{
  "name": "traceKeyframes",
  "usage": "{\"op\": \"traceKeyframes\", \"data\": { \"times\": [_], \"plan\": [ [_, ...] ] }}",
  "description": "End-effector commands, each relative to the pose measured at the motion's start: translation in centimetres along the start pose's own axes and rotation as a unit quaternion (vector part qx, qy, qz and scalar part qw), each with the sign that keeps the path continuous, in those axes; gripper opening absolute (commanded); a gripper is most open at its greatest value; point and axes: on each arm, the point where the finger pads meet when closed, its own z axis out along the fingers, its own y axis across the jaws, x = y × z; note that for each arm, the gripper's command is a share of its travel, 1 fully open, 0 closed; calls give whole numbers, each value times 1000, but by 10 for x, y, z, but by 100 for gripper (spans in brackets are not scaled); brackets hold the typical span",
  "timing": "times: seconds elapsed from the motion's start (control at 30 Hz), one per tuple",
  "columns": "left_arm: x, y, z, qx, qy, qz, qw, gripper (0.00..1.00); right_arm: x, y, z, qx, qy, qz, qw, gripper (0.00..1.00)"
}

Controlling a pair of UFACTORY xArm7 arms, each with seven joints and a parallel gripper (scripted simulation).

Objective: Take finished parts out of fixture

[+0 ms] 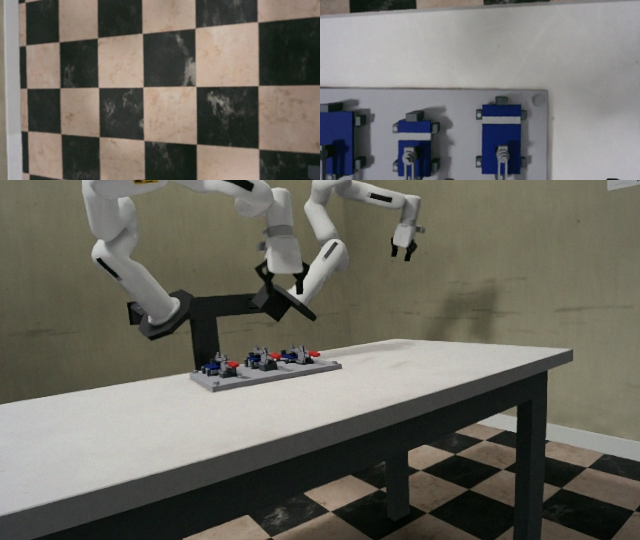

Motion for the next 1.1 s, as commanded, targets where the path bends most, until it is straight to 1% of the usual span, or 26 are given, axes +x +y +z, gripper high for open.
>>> {"op": "traceKeyframes", "data": {
  "times": [0.0, 0.4, 0.43, 1.07],
  "plan": [
    [1, 0, -2, -1, 2, -1, 1000, 100, 0, 2, -3, -3, -2, 0, 1000, 100],
    [1, 0, -2, -1, 2, -1, 1000, 100, 0, 2, -3, -3, -2, 0, 1000, 100],
    [1, 0, -2, -1, 2, -1, 1000, 100, 0, 2, -3, -3, -2, 0, 1000, 48],
    [1, 0, -2, -1, 2, -1, 1000, 100, 0, 2, -3, -3, -2, 0, 1000, 48]
  ]
}}
